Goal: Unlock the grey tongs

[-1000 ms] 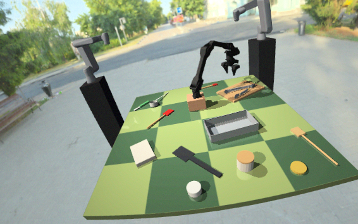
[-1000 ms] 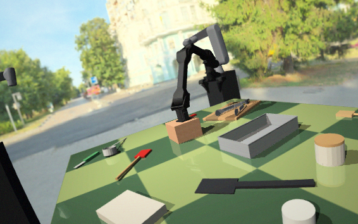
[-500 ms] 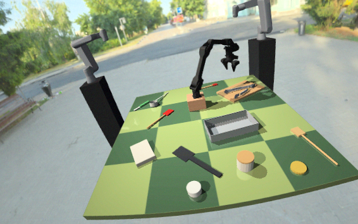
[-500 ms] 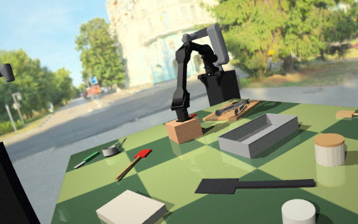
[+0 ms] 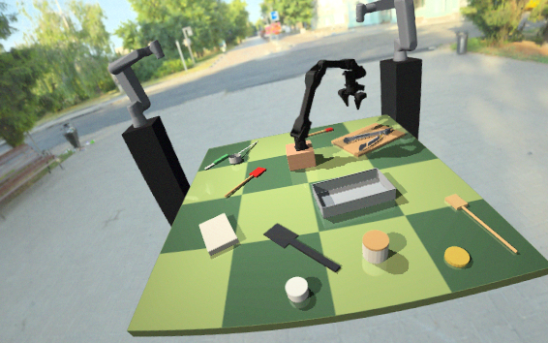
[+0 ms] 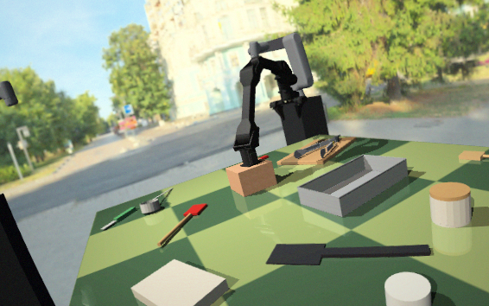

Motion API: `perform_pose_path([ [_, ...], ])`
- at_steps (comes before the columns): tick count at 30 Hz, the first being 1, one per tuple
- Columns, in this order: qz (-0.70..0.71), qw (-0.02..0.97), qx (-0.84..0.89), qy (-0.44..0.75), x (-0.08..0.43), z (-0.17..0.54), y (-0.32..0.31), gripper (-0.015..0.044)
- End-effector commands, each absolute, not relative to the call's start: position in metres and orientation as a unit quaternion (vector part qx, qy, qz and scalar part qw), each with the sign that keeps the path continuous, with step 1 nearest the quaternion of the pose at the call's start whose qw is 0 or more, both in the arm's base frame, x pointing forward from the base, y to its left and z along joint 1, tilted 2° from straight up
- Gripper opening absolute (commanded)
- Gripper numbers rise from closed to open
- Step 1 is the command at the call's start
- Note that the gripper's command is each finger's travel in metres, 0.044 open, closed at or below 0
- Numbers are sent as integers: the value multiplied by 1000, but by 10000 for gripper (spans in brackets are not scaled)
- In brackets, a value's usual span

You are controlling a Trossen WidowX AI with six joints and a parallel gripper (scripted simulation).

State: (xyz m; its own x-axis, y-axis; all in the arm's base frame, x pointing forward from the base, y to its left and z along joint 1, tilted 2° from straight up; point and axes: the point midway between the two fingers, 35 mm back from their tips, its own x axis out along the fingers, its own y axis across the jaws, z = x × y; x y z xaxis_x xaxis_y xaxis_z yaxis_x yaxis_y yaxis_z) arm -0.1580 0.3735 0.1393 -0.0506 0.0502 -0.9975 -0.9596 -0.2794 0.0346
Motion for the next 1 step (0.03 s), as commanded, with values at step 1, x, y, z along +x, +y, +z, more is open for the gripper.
perform_pose_path([
  [1, 591, 426, -541, 420, -158, 140, 373, 440],
])
